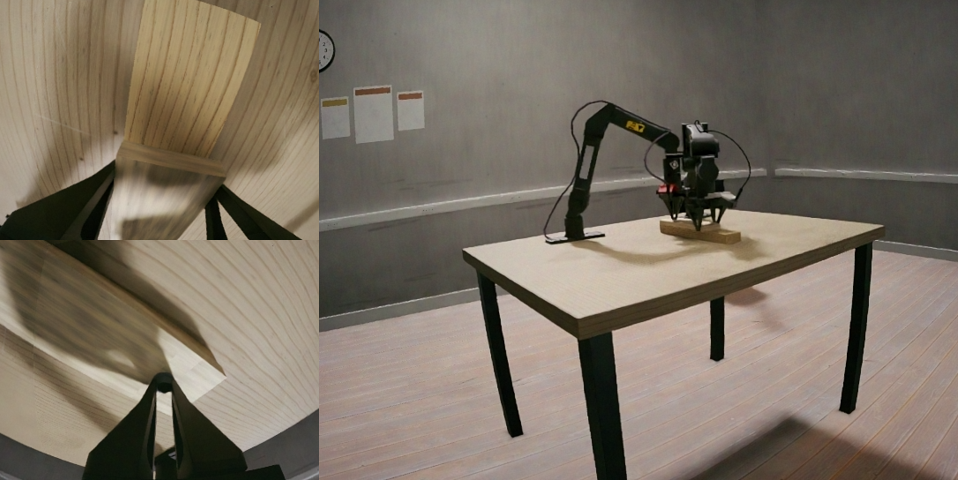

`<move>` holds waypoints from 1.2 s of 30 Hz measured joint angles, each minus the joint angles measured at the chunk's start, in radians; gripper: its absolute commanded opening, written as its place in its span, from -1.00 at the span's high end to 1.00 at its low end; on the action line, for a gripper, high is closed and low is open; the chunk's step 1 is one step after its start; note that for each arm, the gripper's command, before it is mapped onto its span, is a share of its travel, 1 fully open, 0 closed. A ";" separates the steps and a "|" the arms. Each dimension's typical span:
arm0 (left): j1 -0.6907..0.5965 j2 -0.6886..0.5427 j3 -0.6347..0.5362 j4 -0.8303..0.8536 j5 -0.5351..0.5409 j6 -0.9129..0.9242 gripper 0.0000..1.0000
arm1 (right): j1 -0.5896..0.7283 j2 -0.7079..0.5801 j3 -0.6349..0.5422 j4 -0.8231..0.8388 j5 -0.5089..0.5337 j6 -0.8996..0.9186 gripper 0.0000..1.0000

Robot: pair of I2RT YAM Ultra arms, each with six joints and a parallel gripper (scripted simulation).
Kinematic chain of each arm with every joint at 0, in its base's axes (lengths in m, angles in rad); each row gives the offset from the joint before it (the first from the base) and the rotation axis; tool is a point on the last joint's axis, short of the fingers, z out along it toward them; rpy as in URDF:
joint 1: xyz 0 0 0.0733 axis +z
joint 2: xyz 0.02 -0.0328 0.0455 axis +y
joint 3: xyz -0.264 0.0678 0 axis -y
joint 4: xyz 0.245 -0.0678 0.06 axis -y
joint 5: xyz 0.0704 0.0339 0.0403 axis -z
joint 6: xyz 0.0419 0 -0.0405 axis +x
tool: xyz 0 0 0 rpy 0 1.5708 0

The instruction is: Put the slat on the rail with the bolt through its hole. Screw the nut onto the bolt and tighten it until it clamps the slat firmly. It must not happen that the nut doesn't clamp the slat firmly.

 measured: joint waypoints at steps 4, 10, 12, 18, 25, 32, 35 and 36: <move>0.000 0.000 0.000 0.000 0.000 0.000 -0.45 | 0.000 0.000 0.000 0.000 0.000 0.000 0.32; 0.000 0.000 0.000 0.000 0.000 0.000 -0.45 | 0.000 0.000 0.000 0.000 0.000 0.000 0.32; 0.000 0.000 0.000 0.000 0.000 0.000 -0.45 | 0.000 0.000 0.000 0.000 0.000 0.000 0.32; 0.000 0.000 0.000 0.000 0.000 0.000 -0.45 | 0.000 0.000 0.000 0.000 0.000 -0.025 0.32; 0.000 0.000 0.000 0.000 0.000 0.000 -0.45 | 0.000 0.000 0.000 0.000 0.000 -0.315 0.32; 0.000 0.000 0.000 0.000 0.000 0.000 -0.45 | 0.000 0.000 0.000 0.000 0.000 -0.628 0.32; 0.000 0.000 0.000 0.000 0.000 0.000 -0.45 | 0.000 0.000 0.000 0.000 0.000 -0.746 0.32; 0.000 0.000 0.000 0.000 0.000 0.000 -0.45 | 0.000 0.000 0.000 0.000 0.000 -0.792 0.32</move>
